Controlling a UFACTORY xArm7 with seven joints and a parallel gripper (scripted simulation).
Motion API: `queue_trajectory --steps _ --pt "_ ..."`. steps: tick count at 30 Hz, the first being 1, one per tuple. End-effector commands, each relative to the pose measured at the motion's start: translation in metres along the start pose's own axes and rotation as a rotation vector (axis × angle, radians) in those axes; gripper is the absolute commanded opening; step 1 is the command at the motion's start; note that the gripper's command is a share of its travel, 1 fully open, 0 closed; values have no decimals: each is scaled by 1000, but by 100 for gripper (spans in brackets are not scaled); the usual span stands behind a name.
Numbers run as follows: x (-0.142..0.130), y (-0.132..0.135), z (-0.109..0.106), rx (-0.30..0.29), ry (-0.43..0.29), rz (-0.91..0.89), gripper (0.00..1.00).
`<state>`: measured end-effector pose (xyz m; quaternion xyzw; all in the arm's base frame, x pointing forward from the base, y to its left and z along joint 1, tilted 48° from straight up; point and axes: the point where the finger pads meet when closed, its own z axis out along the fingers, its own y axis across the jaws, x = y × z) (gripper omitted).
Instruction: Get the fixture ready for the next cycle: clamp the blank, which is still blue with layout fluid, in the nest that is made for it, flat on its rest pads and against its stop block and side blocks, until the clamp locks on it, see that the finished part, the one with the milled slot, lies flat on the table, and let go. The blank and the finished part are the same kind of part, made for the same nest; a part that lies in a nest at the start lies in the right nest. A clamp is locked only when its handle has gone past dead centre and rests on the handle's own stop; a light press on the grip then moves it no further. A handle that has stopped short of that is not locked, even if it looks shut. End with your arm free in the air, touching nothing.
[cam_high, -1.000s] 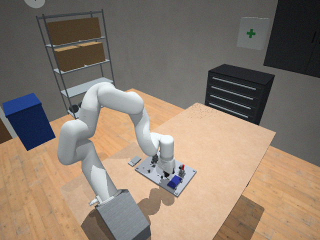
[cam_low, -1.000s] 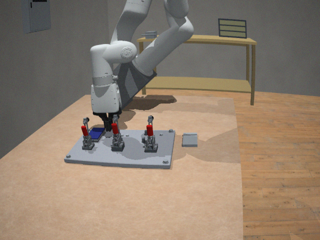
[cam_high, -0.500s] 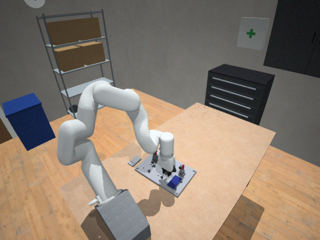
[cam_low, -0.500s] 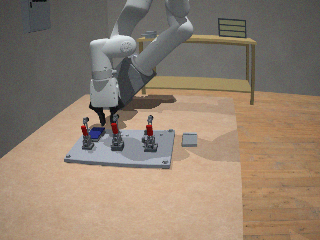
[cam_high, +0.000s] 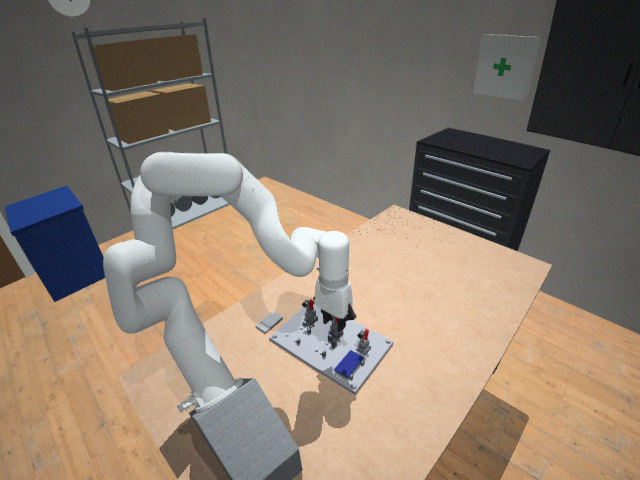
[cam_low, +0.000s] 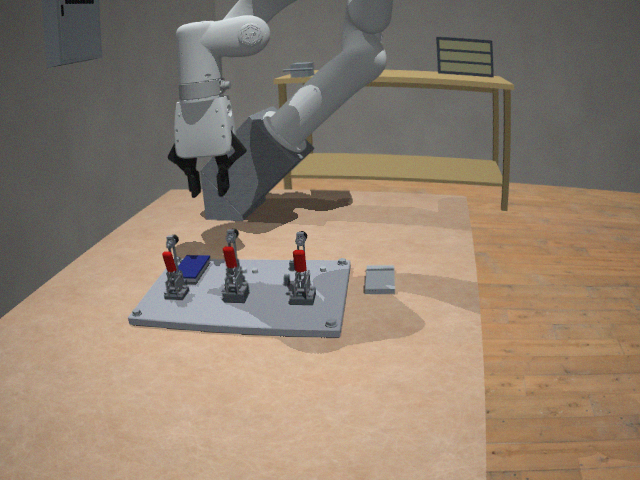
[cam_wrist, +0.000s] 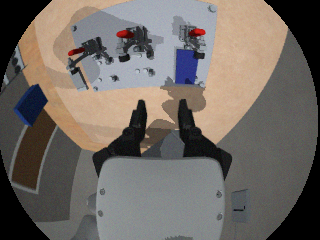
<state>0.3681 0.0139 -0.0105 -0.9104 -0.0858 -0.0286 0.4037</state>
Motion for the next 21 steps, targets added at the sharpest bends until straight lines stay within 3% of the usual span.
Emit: queue_trajectory --steps 1,8,17,21 --pt "-1 1 -30 -3 1 2 47" --pt "-1 4 -30 -3 1 2 47" --pt "-1 49 -31 -3 1 2 47" --pt "-1 57 -31 -3 1 2 47"
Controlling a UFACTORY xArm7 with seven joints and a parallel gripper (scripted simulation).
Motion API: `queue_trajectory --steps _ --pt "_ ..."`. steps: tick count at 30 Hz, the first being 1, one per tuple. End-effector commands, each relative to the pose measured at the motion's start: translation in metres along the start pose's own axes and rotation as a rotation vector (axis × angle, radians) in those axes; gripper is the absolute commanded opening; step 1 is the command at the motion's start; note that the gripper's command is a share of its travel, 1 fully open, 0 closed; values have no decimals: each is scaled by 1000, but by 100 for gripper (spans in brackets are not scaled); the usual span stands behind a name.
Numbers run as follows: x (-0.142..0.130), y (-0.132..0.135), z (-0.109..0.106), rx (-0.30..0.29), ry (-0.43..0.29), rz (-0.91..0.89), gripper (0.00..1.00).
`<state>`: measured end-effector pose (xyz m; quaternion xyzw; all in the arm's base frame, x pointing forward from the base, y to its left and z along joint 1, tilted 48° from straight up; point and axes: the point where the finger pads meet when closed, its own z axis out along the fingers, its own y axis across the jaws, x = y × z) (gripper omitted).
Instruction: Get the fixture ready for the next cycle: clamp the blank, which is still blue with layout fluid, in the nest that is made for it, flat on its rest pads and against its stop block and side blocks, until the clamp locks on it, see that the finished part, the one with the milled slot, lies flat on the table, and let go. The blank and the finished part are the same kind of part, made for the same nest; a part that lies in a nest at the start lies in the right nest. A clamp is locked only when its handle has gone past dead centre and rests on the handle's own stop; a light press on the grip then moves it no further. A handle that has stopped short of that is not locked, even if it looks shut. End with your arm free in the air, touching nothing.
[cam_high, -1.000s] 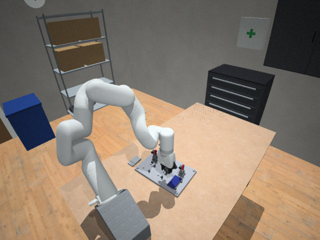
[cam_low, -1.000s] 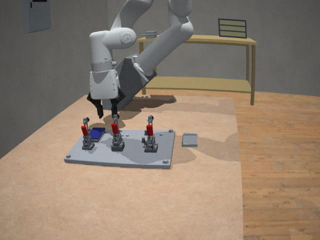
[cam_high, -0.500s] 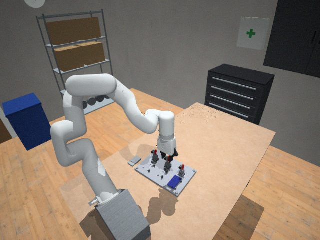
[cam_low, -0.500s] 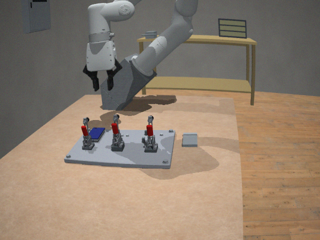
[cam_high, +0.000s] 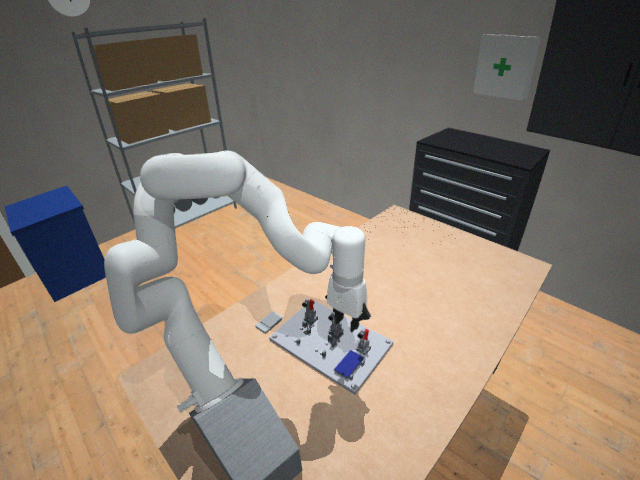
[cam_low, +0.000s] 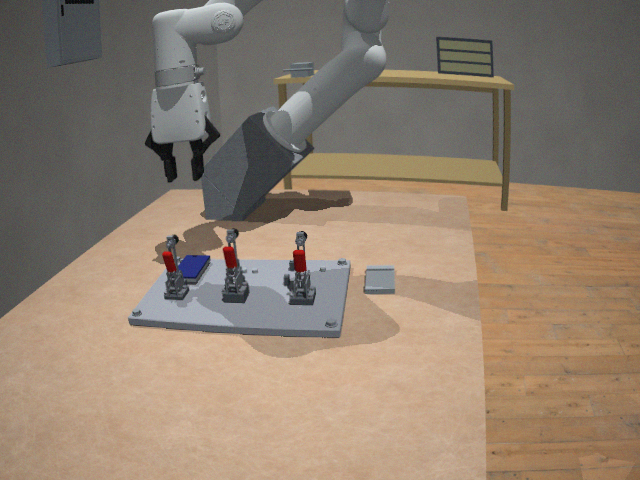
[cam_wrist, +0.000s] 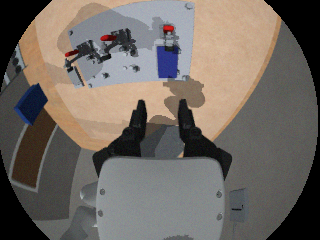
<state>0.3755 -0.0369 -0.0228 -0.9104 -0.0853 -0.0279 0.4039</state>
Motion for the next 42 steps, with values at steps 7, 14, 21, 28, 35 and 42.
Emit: queue_trajectory --steps 7,14,21,28,35,42 --pt "0 13 -1 -3 2 0 47" --pt "0 13 0 -3 2 0 47" --pt "0 13 25 -3 2 0 47" --pt "0 13 59 -3 2 0 47" --pt "13 13 59 -3 2 0 47" --pt "47 13 59 -3 2 0 47"
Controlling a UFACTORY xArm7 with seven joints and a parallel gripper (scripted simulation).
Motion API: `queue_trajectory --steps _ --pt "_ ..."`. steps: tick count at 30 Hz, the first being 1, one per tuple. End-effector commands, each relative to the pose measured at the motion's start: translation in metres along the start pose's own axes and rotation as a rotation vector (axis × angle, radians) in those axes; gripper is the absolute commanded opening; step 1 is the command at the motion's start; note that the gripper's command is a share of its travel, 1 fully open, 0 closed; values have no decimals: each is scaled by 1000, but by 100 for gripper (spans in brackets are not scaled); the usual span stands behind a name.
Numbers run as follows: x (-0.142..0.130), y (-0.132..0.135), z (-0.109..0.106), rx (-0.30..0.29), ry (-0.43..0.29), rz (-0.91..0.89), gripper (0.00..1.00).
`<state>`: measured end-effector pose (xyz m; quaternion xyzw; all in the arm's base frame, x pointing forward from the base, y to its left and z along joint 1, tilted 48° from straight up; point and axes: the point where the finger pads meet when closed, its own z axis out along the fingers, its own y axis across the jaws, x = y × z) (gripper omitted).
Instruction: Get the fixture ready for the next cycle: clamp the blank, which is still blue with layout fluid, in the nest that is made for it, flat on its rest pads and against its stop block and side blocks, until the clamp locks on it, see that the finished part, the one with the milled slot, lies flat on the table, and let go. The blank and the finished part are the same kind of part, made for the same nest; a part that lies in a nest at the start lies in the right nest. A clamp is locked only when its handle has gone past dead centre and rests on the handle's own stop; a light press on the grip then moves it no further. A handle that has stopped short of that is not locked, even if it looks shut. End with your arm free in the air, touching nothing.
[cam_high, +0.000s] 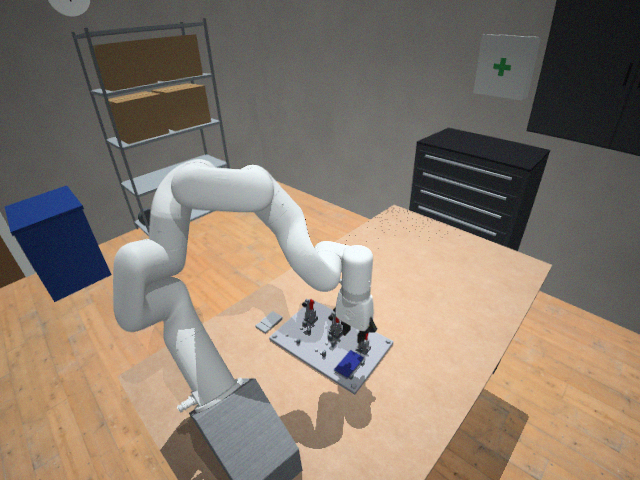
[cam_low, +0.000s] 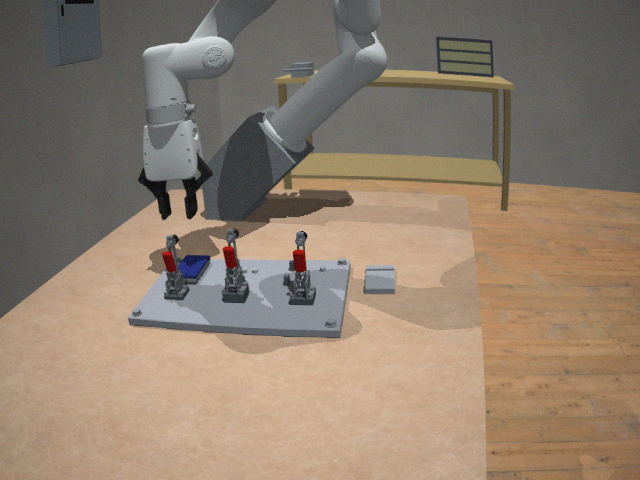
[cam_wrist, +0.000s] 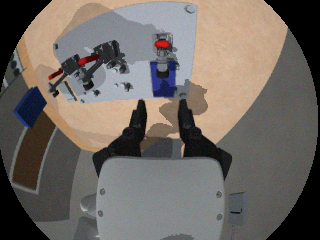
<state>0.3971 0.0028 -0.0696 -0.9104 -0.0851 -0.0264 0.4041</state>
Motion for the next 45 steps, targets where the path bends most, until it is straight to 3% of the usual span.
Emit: queue_trajectory --steps 1,9,18,28,33,45 --pt "33 1 -2 -4 4 -1 47" --pt "67 1 -2 -4 4 -1 47" --pt "68 1 2 -4 4 -1 47" --pt "68 1 35 -4 4 -1 47" --pt "68 1 41 -4 4 -1 47" --pt "68 1 44 -4 4 -1 47"
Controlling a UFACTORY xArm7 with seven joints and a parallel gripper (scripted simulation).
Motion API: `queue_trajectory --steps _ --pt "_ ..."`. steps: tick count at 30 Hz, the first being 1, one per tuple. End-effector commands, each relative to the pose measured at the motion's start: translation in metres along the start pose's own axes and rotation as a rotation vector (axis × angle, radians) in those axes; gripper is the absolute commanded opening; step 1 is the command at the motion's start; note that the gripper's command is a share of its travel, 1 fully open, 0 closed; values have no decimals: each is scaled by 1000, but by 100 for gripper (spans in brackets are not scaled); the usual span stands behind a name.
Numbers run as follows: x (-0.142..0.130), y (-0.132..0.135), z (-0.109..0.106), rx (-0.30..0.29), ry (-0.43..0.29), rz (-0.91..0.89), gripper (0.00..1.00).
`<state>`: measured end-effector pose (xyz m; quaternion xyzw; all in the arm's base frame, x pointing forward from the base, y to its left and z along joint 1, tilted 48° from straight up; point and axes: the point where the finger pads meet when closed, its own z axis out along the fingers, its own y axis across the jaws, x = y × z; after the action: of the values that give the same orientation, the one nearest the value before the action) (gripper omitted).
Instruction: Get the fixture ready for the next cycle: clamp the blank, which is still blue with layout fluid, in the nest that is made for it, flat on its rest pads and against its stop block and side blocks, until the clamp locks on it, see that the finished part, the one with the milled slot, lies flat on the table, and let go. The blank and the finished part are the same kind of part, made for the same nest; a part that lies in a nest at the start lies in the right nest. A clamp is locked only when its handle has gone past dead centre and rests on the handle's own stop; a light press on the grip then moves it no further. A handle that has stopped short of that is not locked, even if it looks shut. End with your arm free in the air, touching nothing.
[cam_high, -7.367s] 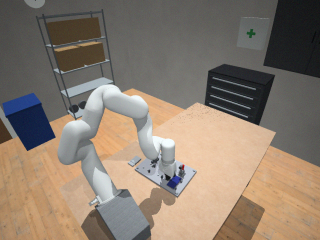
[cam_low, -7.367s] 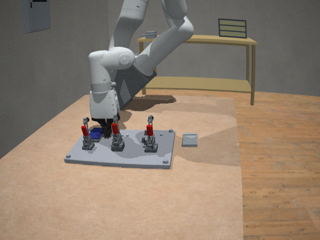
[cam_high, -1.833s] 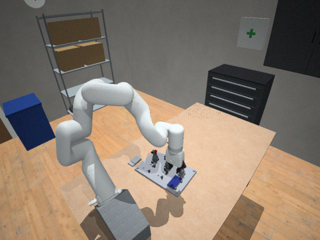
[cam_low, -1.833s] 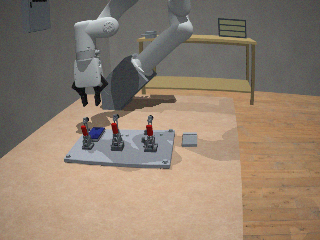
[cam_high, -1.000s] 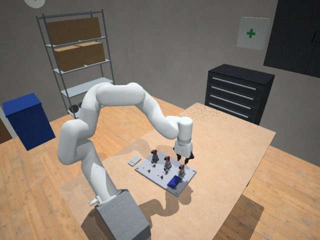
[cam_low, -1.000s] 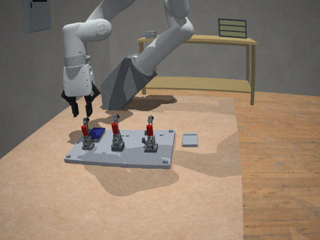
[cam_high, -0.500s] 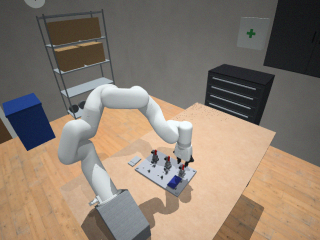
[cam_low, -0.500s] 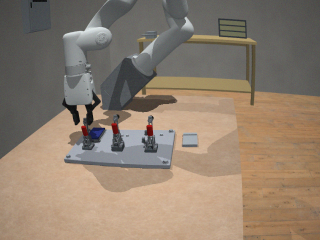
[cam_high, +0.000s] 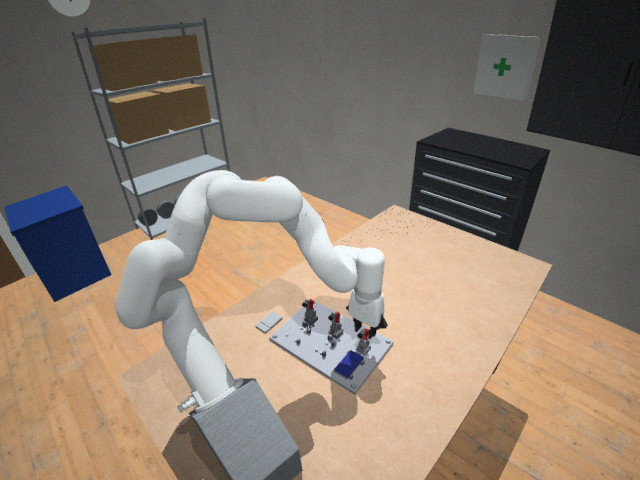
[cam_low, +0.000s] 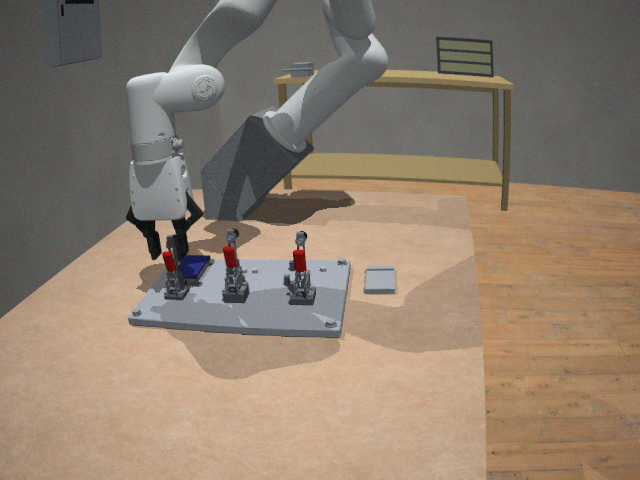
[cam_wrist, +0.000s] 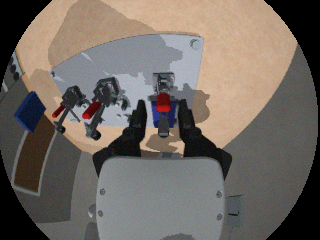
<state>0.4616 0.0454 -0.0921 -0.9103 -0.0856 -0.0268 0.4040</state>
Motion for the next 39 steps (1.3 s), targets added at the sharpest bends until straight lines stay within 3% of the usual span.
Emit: queue_trajectory --steps 1,12,23,24,39 --pt "1 2 -1 -4 4 0 47" --pt "3 3 23 -4 4 0 47" --pt "3 3 25 -4 4 0 47" --pt "3 3 25 -4 4 0 0" --pt "3 3 25 -4 4 0 0"
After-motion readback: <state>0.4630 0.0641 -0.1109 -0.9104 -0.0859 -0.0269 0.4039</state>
